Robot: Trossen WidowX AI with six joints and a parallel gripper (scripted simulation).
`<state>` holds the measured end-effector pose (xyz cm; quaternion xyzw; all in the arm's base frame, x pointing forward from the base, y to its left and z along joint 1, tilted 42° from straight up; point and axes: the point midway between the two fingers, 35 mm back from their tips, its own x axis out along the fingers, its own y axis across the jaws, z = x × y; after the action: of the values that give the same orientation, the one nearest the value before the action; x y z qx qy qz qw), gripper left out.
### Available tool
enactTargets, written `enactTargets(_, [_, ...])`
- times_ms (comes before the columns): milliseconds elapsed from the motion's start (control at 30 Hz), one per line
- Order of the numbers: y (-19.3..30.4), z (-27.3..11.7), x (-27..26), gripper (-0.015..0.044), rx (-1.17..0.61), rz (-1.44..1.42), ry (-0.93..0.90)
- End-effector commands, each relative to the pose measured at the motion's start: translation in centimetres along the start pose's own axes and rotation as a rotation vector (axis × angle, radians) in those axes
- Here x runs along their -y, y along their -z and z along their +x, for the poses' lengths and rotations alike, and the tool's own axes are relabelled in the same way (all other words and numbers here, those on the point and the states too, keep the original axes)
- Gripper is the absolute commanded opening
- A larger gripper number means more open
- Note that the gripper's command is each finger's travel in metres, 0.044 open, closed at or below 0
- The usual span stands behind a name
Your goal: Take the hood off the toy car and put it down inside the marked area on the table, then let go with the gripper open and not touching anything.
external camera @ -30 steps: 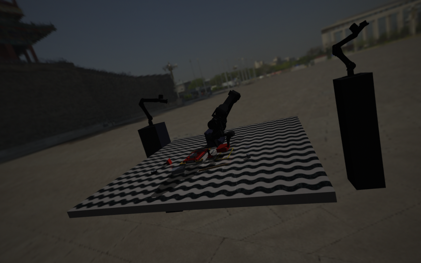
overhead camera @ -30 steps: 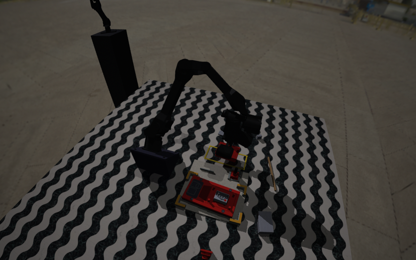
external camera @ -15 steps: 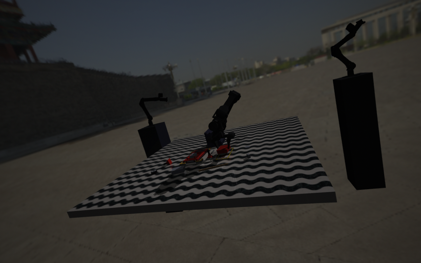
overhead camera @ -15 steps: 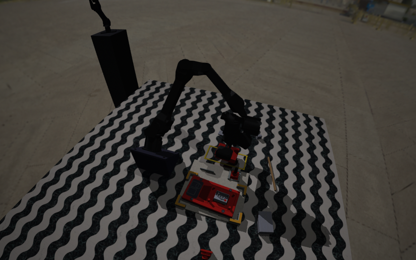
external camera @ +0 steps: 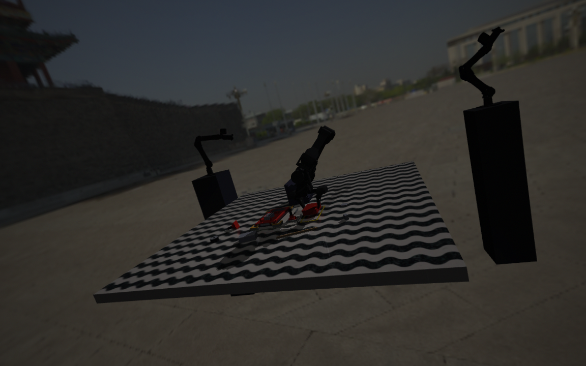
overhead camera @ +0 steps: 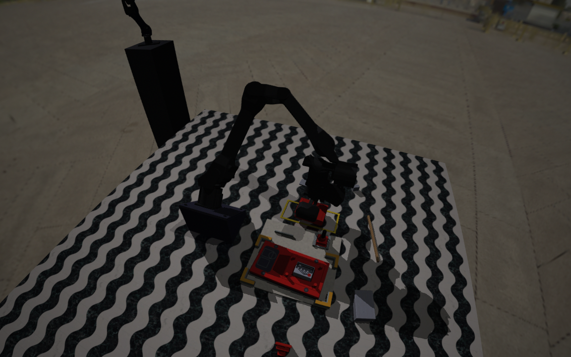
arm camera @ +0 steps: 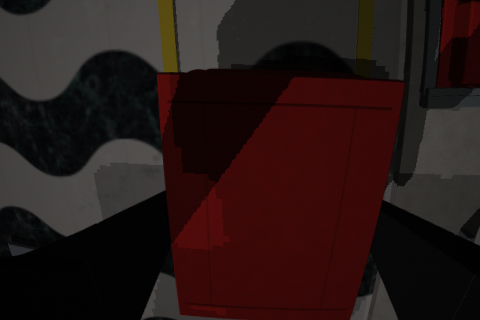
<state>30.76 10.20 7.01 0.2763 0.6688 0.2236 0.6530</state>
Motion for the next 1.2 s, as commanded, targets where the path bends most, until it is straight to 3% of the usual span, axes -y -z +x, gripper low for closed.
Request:
enactTargets(0, [0.0, 0.2, 0.0, 0.0000, 0.000, 0.004, -0.004])
enactTargets(733, [0.0, 1.3, -0.1, 0.0000, 0.000, 0.004, -0.004])
enactTargets(1167, [0.0, 1.1, 0.0, 0.0341, 0.000, 0.000, -0.001])
